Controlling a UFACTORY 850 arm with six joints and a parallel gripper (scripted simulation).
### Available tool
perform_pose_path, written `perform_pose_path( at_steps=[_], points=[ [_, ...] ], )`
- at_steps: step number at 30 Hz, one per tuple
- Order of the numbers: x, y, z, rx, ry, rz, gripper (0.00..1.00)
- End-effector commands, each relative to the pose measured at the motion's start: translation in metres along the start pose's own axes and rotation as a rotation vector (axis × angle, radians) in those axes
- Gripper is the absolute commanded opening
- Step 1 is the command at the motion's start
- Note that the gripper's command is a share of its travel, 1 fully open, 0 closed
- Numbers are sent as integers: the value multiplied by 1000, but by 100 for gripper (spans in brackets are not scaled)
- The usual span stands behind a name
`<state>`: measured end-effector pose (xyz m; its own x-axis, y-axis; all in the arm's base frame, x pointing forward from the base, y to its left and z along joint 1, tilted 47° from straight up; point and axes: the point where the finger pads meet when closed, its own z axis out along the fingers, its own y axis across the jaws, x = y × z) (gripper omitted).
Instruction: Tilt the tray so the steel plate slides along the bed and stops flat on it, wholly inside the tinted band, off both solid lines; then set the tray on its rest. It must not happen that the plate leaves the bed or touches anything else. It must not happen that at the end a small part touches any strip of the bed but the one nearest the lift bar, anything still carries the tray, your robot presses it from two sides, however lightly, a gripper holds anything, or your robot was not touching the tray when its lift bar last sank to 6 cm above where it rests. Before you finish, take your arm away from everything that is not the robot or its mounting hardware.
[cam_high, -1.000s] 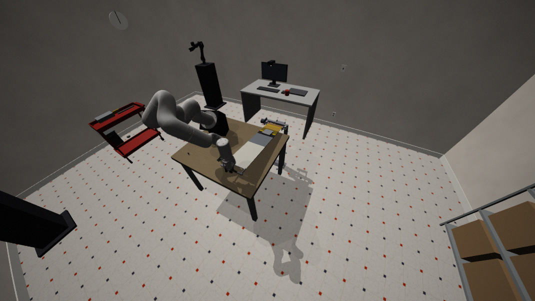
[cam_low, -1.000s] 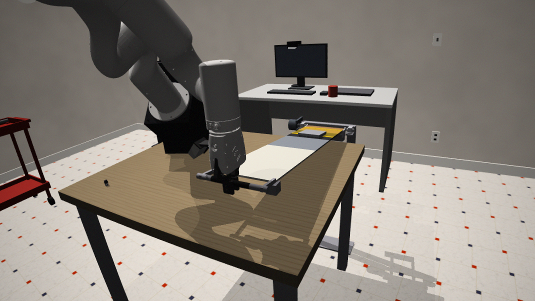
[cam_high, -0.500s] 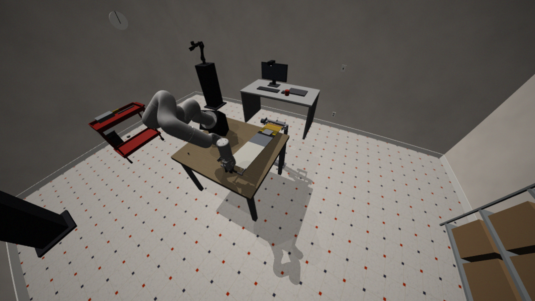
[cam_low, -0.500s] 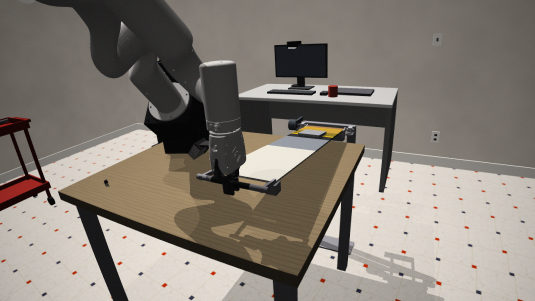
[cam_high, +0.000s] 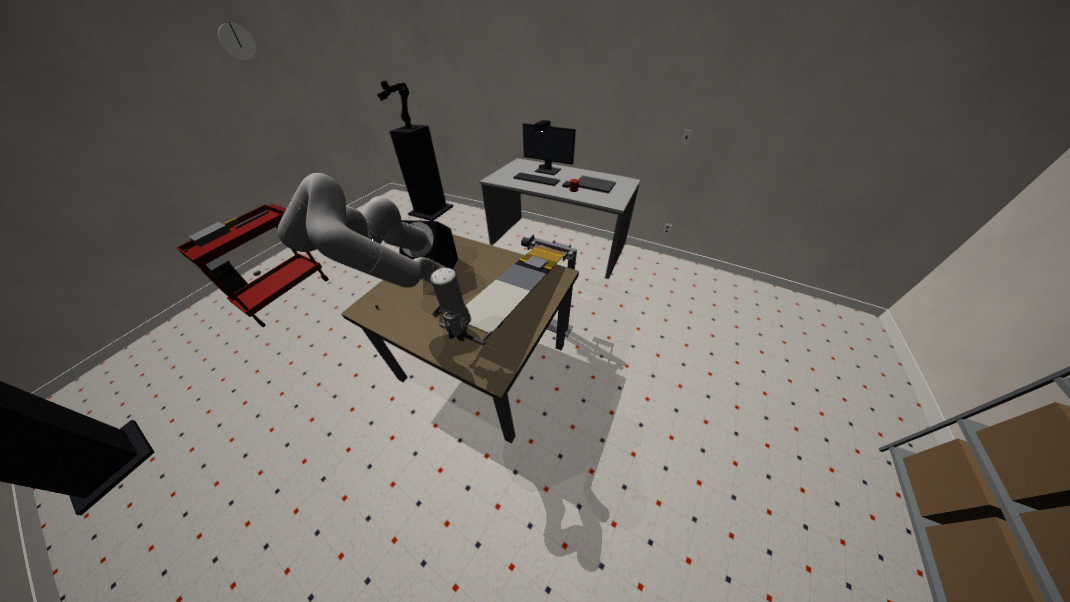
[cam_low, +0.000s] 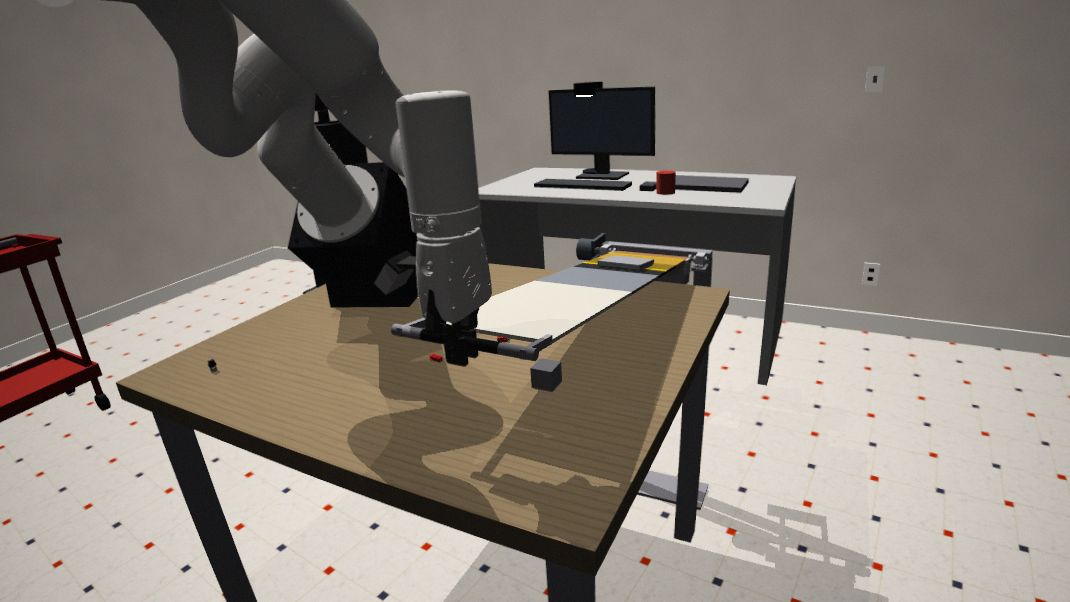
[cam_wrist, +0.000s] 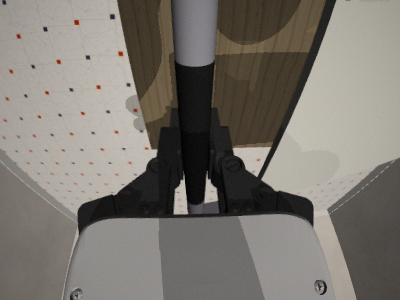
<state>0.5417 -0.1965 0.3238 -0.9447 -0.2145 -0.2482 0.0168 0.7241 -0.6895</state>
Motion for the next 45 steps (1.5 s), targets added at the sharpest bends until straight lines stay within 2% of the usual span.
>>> perform_pose_path(
  at_steps=[1, 6, 9, 11, 13, 16, 22, 23, 26, 28, 30, 33, 39, 40, 43, 45],
  points=[
    [-1, -5, 31, 4, 0, -2, 0],
    [-1, -5, 28, 4, 0, -2, 0],
    [-1, 4, -20, 4, 0, -2, 0],
    [-1, 7, -37, 4, 0, -2, 0],
    [-1, 4, -20, 4, 0, -2, 0],
    [-1, -5, 28, 4, 0, -2, 0],
    [-1, -5, 33, 4, 0, -2, 0],
    [-1, -5, 29, 4, 0, -2, 0],
    [-1, 3, -19, 4, 0, -2, 0],
    [-1, 7, -36, 4, 0, -2, 0],
    [-1, 3, -19, 4, 0, -2, 0],
    [-1, -5, 29, 4, 0, -2, 0],
    [-1, -5, 34, 4, 0, -2, 0],
    [-1, -5, 30, 4, 0, -2, 0],
    [-1, 3, -18, 4, 0, -2, 0],
    [-1, 7, -36, 4, 0, -2, 0]
  ],
)
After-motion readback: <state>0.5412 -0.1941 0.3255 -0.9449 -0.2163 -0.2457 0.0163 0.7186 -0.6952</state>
